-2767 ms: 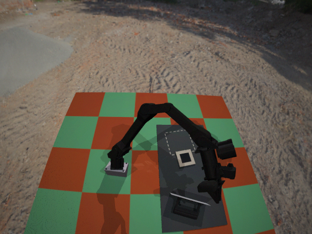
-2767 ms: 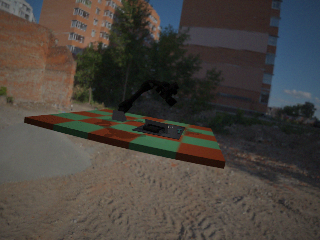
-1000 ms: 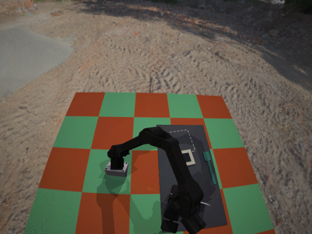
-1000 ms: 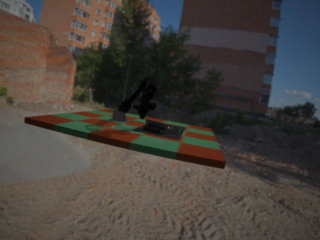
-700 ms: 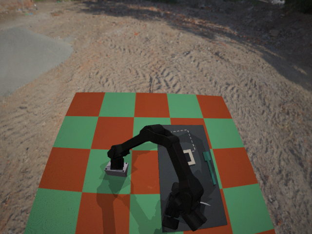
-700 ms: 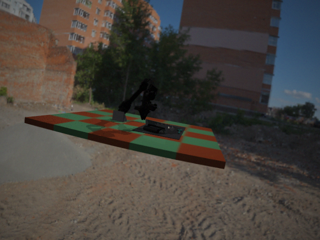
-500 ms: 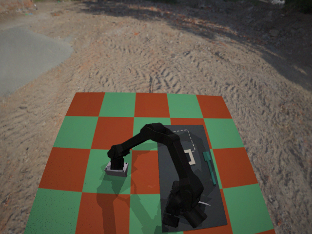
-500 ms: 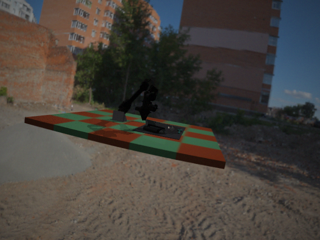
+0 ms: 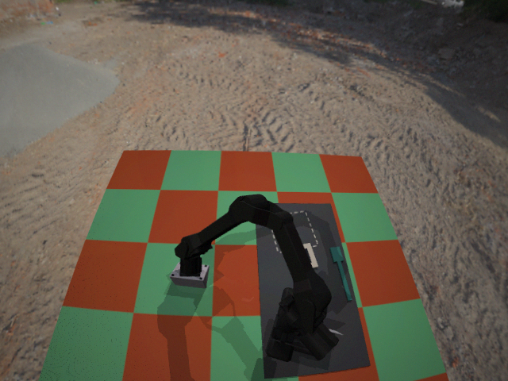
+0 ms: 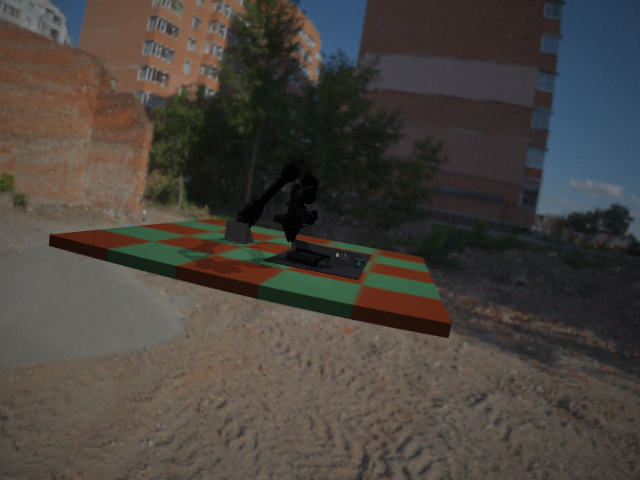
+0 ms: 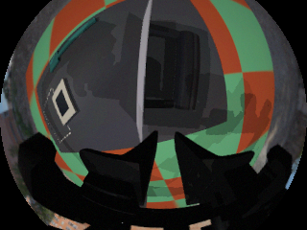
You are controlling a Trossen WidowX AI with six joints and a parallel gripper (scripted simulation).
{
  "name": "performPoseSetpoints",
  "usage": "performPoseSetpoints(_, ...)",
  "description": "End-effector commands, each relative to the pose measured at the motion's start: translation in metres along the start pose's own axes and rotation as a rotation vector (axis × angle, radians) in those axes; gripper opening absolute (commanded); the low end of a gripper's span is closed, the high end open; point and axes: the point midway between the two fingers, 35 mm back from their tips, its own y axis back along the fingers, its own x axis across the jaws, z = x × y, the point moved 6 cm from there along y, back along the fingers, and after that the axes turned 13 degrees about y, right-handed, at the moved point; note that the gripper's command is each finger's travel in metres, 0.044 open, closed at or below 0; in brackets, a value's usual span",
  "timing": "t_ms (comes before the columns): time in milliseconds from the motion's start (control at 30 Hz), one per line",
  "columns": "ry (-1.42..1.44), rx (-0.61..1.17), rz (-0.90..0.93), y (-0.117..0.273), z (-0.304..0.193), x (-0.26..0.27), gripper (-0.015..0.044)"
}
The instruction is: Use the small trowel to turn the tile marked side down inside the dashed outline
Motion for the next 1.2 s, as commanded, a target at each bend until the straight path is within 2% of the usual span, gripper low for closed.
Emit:
performPoseSetpoints(0,-0.003,-0.002,0.005,-0.001,0.002,0.008,0.01)
performPoseSetpoints(1167,-0.004,-0.002,0.008,-0.001,0.013,0.054,0.01)
